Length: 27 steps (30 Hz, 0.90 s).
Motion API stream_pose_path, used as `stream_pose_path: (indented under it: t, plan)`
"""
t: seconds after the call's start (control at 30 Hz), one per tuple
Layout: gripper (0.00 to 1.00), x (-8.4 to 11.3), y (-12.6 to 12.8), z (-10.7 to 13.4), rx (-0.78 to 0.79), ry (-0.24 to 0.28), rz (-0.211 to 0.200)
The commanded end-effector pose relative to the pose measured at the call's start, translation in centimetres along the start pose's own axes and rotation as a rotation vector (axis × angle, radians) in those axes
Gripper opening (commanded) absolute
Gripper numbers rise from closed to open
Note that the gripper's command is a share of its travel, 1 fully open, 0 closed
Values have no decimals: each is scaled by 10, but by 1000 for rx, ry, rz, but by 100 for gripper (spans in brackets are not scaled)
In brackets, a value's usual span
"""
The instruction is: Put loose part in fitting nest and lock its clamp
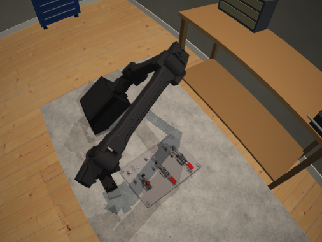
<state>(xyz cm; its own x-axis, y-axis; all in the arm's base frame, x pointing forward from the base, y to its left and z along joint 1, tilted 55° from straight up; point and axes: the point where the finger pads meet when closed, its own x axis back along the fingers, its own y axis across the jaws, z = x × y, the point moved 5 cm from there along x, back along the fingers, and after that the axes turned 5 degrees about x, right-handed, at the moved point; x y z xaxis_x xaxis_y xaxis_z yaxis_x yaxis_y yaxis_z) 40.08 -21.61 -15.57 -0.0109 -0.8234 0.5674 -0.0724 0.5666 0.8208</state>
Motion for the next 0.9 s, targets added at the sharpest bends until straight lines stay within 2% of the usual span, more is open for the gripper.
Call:
stream_pose_path:
  t: [0.0, 0.17, 0.87]
  plan:
    - [92, 8, -10, -15, -97, -12, 26]
    - [92, 8, -10, -15, -141, -13, 25]
    - [92, 6, -9, -17, -143, -5, 19]
